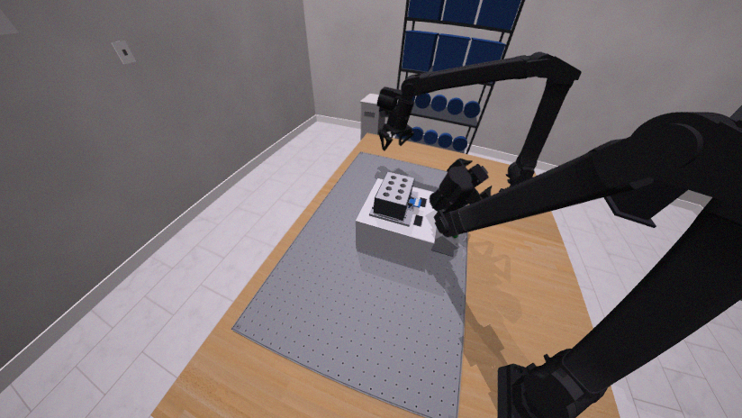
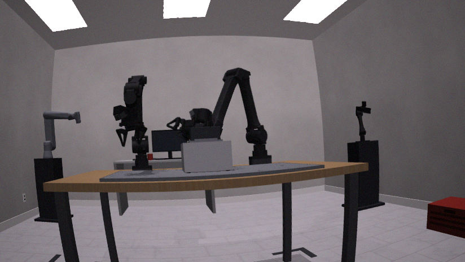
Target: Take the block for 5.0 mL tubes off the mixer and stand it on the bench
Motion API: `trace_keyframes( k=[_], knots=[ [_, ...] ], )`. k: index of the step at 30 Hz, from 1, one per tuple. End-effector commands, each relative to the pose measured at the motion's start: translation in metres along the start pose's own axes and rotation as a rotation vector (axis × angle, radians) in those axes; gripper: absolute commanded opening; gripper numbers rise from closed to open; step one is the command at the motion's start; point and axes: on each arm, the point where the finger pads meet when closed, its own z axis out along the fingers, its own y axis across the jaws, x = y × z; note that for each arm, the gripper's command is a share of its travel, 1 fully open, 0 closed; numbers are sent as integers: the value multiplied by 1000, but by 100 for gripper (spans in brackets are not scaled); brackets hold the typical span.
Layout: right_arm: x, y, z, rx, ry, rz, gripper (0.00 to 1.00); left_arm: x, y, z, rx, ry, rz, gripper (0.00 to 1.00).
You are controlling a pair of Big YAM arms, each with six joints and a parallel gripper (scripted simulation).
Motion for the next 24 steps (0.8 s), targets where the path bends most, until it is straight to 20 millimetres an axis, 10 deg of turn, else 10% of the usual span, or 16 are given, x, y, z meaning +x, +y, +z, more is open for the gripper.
trace_keyframes(
  k=[1,24],
  knots=[
    [-1,2,-7,-10,-20,2,100,-11,32,-24,-71,40,-14,100],
    [-1,2,-7,-10,-20,-15,100,-2,110,-98,-369,216,-237,100]
  ],
)
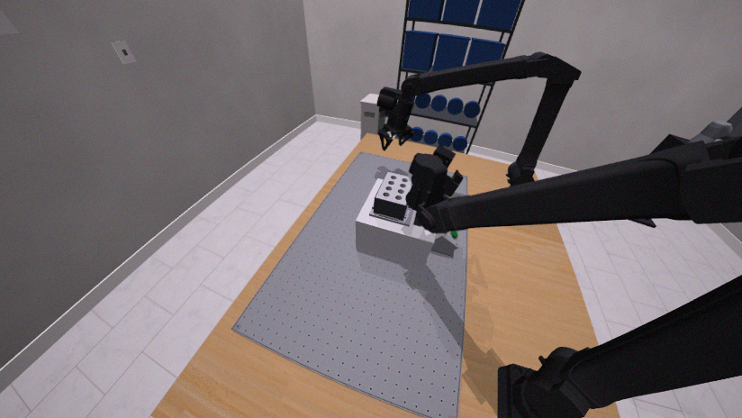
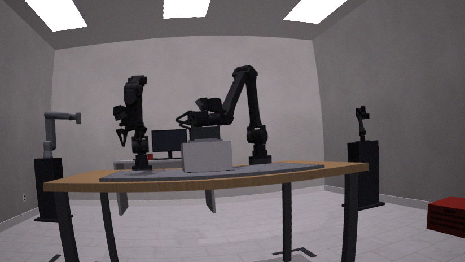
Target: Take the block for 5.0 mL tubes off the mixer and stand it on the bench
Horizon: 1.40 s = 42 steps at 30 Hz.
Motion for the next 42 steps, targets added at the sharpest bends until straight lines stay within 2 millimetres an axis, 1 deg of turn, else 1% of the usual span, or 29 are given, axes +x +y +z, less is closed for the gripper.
trace_keyframes(
  k=[1,4,9,13,18,21,24,30,32,35,37,38,42],
  knots=[
    [-1,2,-7,-10,-20,-11,100,-14,23,-2,-35,13,-8,100],
    [-1,2,-7,-10,-20,-11,100,-13,25,-4,-43,17,-17,100],
    [-1,2,-7,-10,-20,-10,100,-15,52,-27,-134,62,-80,100],
    [-1,2,-7,-10,-20,-10,100,-18,68,-41,-190,93,-117,100],
    [-1,2,-7,-10,-20,-9,100,-12,80,-56,-249,142,-176,100],
    [-1,2,-7,-10,-20,-9,100,-9,80,-58,-255,146,-183,100],
    [-1,2,-7,-10,-20,-9,100,-6,90,-76,-310,179,-230,100],
    [-1,2,-7,-10,-20,-8,100,-12,110,-105,-400,226,-280,100],
    [-1,2,-7,-10,-20,-8,100,-13,113,-111,-421,242,-300,100],
    [-1,2,-7,-10,-20,-8,100,-8,116,-123,-457,273,-340,100],
    [-1,2,-7,-10,-20,-8,100,-8,116,-123,-457,273,-340,100],
    [-1,2,-7,-10,-20,-8,100,-4,116,-125,-463,279,-349,100],
    [-1,2,-7,-10,-20,-7,100,-1,123,-152,-533,323,-410,100]
  ],
)
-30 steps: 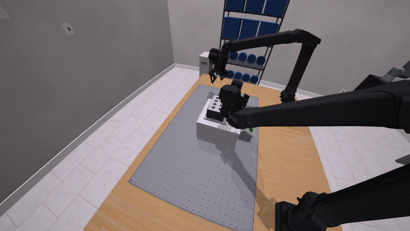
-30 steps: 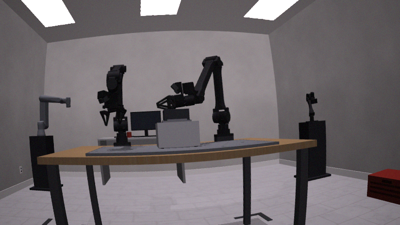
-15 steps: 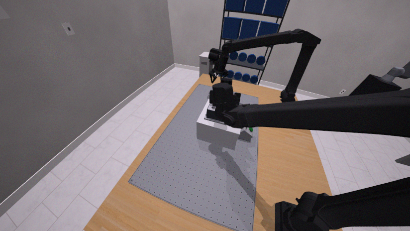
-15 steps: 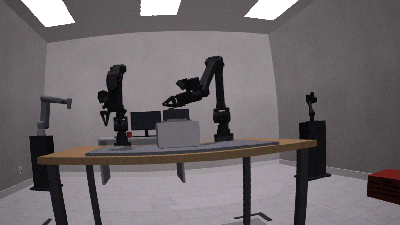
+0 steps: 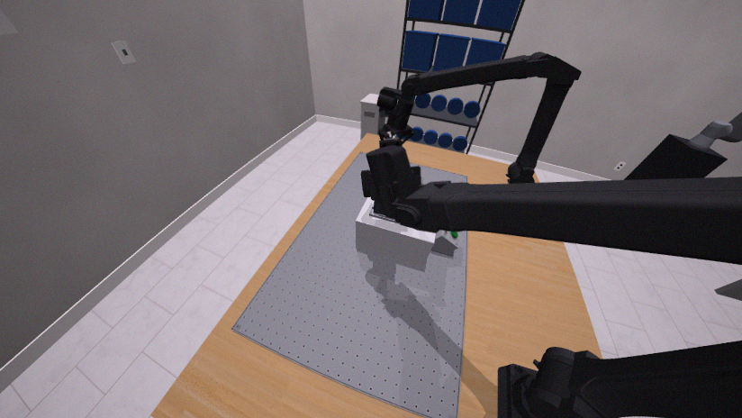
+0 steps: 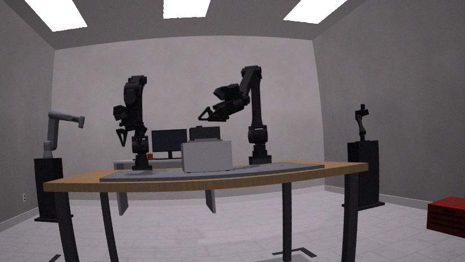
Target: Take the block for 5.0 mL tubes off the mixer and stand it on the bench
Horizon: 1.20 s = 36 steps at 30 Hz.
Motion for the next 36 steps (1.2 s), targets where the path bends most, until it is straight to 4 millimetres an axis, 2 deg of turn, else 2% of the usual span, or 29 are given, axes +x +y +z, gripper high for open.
trace_keyframes(
  k=[1,6,10,13,19,27,29,33,36],
  knots=[
    [-1,2,-7,-10,-20,-6,100,-25,27,-21,-65,-5,-28,100],
    [-1,2,-7,-10,-20,-6,100,-29,41,-41,-130,31,-73,100],
    [-1,2,-7,-10,-20,-5,100,-24,50,-54,-177,72,-118,100],
    [-1,2,-7,-10,-20,-5,100,-18,52,-55,-182,82,-127,100],
    [-1,2,-7,-10,-20,-5,100,-7,71,-87,-276,149,-215,100],
    [-1,2,-7,-10,-20,-4,100,-5,80,-122,-369,219,-292,100],
    [-1,2,-7,-10,-20,-4,100,-5,80,-122,-369,219,-292,100],
    [-1,2,-7,-10,-20,-3,100,12,86,-139,-419,275,-356,100],
    [-1,2,-7,-10,-20,-3,100,16,88,-157,-459,306,-397,100]
  ],
)
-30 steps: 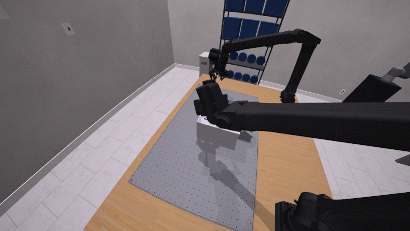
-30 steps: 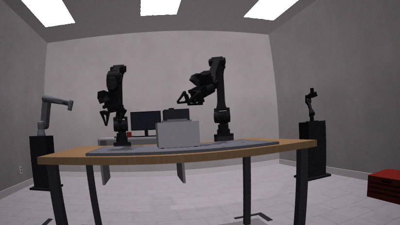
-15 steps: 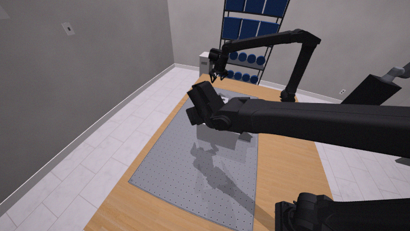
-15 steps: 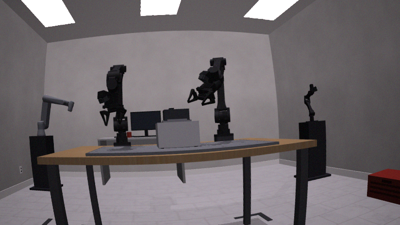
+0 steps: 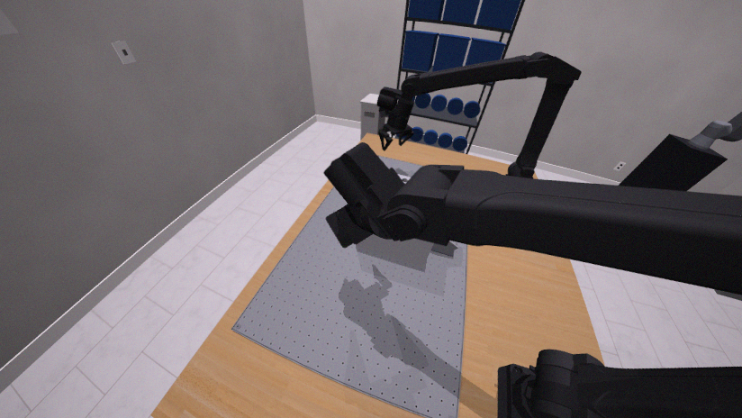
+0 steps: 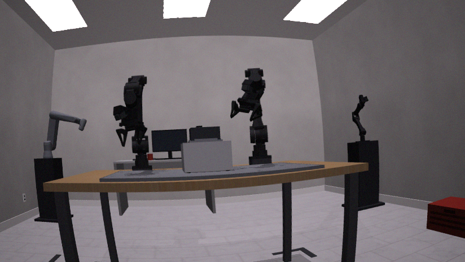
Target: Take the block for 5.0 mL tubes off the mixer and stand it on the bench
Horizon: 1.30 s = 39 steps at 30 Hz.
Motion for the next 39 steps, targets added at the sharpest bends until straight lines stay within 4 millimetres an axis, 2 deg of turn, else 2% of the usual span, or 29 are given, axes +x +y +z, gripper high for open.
trace_keyframes(
  k=[1,8,10,12,16,19,25,27,29,33,39],
  knots=[
    [-1,2,-7,-10,-20,-3,100,-22,16,-29,-50,-17,-43,100],
    [-1,2,-7,-10,-20,-2,100,-13,30,-57,-127,49,-110,100],
    [-1,2,-7,-10,-20,-2,100,-13,30,-57,-127,49,-110,100],
    [-1,2,-7,-10,-20,-2,100,-3,36,-57,-146,82,-132,100],
    [-1,2,-7,-10,-20,-1,100,13,48,-73,-197,141,-197,100],
    [-1,2,-7,-10,-20,-1,100,18,53,-88,-231,168,-230,100],
    [-1,2,-7,-10,-20,0,100,29,58,-114,-291,231,-291,100],
    [-1,2,-7,-10,-20,0,100,29,58,-114,-291,231,-291,100],
    [-1,2,-7,-10,-20,0,100,39,62,-115,-306,267,-306,100],
    [-1,2,-7,-10,-20,0,100,56,68,-132,-349,335,-371,100],
    [-1,2,-7,-10,-20,1,100,66,68,-161,-406,396,-431,100]
  ],
)
